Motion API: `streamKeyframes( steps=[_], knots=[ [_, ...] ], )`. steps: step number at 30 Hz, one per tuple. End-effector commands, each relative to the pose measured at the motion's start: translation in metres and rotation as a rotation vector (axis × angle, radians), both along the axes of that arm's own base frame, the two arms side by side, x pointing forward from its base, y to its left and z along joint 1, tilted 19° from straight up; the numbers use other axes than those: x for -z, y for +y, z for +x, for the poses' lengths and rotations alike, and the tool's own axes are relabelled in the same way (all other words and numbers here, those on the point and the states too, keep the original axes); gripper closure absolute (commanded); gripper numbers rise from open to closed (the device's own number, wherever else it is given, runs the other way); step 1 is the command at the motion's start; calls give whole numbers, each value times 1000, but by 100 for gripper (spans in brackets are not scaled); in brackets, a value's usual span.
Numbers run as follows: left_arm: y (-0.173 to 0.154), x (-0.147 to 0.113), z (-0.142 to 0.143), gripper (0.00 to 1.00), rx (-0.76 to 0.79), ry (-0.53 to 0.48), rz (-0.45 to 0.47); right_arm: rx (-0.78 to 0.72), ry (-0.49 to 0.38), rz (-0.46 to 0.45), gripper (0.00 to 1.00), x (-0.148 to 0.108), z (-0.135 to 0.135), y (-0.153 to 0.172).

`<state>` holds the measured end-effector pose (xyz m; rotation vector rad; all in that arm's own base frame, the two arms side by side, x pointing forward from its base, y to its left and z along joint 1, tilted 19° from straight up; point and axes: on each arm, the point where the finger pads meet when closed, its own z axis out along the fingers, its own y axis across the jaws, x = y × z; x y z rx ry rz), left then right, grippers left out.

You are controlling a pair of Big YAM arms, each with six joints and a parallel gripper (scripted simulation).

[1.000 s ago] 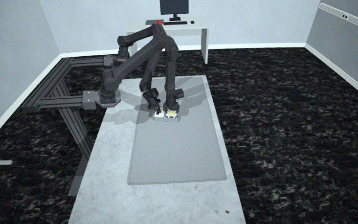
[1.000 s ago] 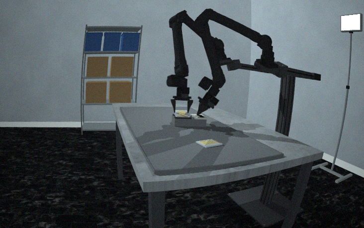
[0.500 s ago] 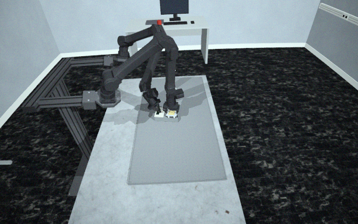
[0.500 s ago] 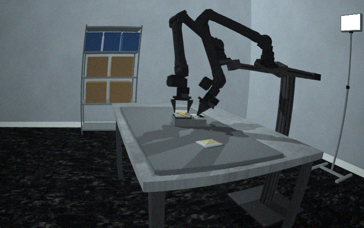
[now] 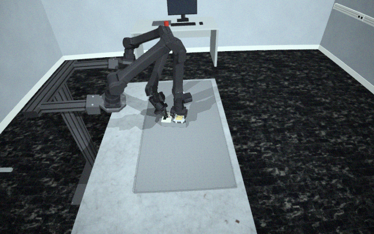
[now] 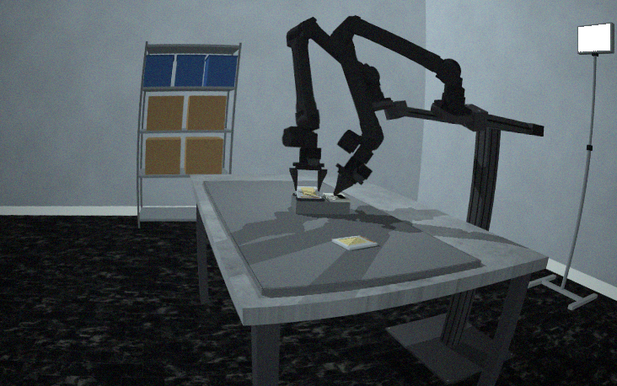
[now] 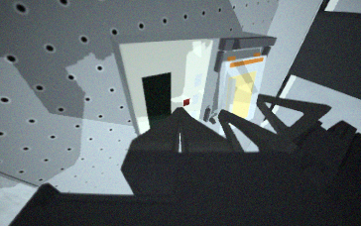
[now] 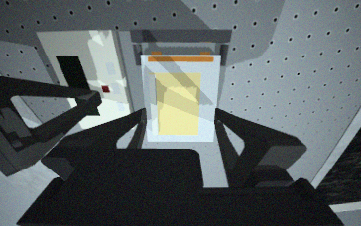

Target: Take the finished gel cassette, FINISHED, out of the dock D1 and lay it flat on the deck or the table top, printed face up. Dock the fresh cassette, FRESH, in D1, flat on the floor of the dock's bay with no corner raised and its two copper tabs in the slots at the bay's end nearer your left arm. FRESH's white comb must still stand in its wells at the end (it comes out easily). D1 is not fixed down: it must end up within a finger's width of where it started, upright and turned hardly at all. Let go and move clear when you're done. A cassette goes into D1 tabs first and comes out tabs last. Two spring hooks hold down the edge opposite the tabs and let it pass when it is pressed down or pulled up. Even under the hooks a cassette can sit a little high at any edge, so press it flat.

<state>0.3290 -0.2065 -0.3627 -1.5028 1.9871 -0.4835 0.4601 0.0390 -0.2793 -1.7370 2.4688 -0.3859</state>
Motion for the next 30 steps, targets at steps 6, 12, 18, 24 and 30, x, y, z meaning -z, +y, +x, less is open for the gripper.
streamKeyframes(
  steps=[6,12,18,24,30],
  knots=[
    [49,41,-29,100,-27,90,74,-2,-5,1,100,-3,2,1],
    [49,42,-29,100,-27,90,74,-2,-5,1,100,-3,2,1],
    [52,44,-30,100,-27,90,74,-2,-5,1,100,-3,2,1],
    [53,45,-29,100,-27,90,74,-2,-5,1,100,-3,2,1],
    [54,46,-29,100,-27,90,74,-2,-5,1,100,-3,2,1]
  ],
)
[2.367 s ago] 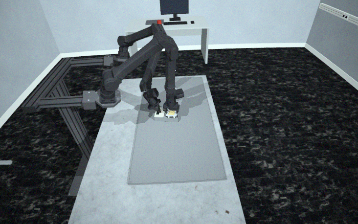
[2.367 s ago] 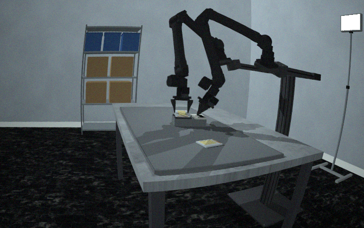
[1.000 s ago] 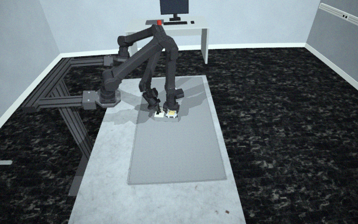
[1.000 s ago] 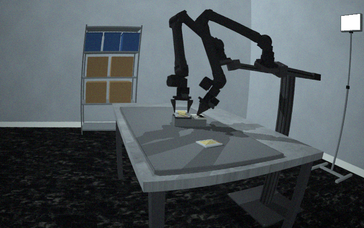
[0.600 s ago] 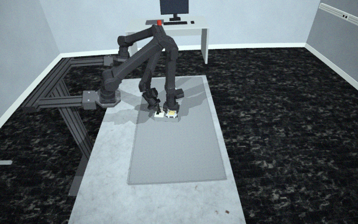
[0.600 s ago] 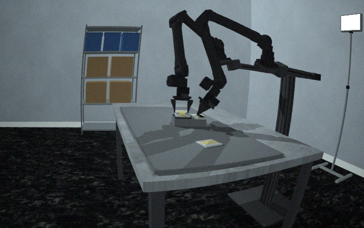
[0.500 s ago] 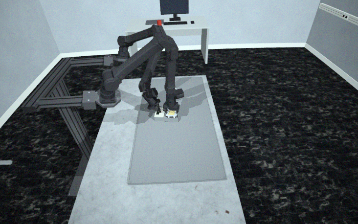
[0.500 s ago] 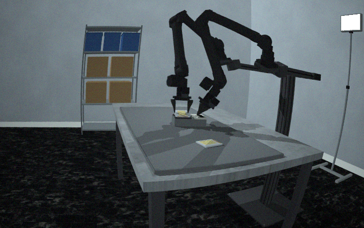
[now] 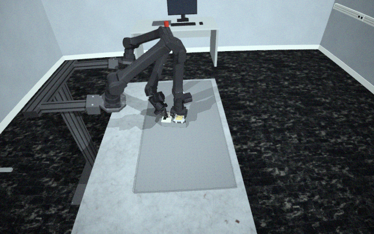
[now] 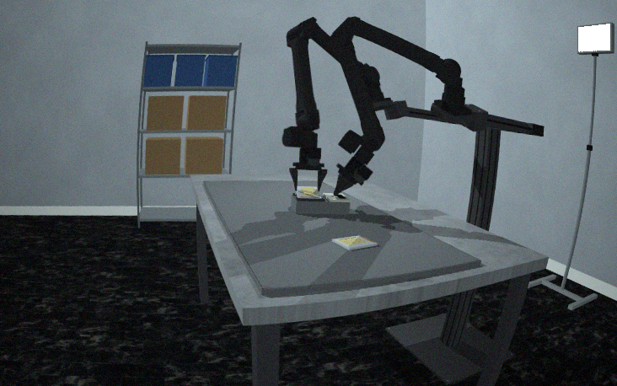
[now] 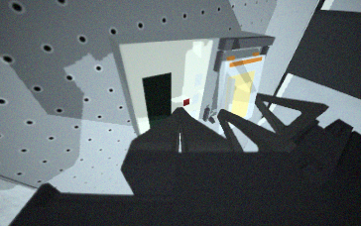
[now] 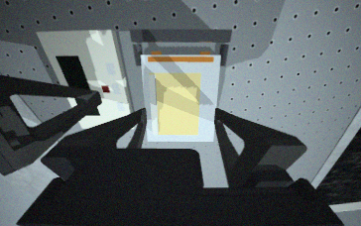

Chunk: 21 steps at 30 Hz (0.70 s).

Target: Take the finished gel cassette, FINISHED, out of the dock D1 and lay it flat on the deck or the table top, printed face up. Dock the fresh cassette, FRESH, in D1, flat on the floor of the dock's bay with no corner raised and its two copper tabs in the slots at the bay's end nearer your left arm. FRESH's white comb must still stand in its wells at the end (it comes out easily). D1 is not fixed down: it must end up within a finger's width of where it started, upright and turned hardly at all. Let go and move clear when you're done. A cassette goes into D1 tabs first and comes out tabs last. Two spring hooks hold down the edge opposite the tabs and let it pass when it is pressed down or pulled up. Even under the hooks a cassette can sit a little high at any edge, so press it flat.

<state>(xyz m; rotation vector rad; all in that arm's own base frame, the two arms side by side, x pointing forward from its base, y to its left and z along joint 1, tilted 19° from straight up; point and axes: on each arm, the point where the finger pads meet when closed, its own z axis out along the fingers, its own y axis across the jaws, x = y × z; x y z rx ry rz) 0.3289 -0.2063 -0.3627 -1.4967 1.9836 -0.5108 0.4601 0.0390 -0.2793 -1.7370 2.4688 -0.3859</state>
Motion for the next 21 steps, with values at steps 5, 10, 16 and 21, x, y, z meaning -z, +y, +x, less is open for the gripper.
streamKeyframes(
  steps=[5,10,16,21],
  knots=[
    [55,49,-28,100,-35,103,88,-2,-5,1,100,-3,2,1],
    [56,50,-28,100,-35,103,88,-2,-5,1,100,-3,2,1],
    [56,50,-27,100,-35,103,88,-2,-5,1,100,-3,2,1],
    [56,51,-26,100,-35,103,88,-2,-5,1,100,-3,2,1]
  ],
)
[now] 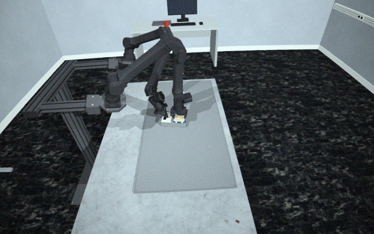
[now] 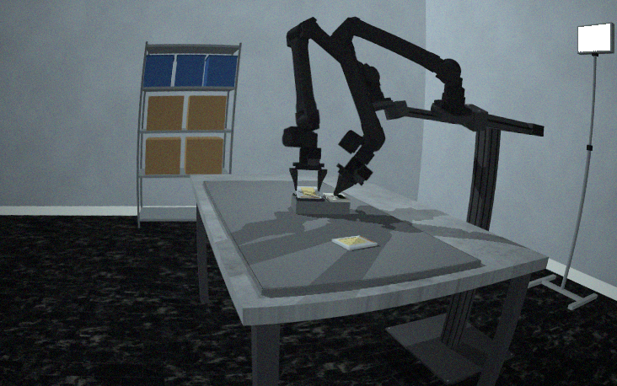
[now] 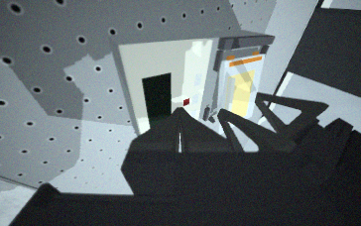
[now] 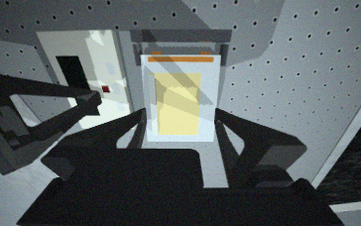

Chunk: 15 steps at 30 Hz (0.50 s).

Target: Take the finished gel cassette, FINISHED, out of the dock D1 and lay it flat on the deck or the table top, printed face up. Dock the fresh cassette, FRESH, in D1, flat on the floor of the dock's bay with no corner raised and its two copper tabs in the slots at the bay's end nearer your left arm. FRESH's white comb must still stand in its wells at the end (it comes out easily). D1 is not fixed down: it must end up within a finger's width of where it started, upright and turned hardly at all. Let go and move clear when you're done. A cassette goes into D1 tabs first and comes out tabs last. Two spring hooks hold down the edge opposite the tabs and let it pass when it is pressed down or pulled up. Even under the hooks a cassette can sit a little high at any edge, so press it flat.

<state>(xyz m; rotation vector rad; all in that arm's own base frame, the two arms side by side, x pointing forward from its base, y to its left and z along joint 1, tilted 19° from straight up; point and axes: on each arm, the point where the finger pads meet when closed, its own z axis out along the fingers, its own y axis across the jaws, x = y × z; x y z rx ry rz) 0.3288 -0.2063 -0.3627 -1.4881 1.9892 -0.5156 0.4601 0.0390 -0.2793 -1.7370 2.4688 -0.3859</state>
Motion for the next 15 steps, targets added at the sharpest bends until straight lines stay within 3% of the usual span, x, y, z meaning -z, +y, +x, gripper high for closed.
streamKeyframes(
  steps=[1,15],
  knots=[
    [56,50,-26,100,-43,105,88,-2,-5,1,100,-3,2,1],
    [57,50,-26,100,-43,105,88,-2,-5,1,100,-3,2,1]
  ],
)
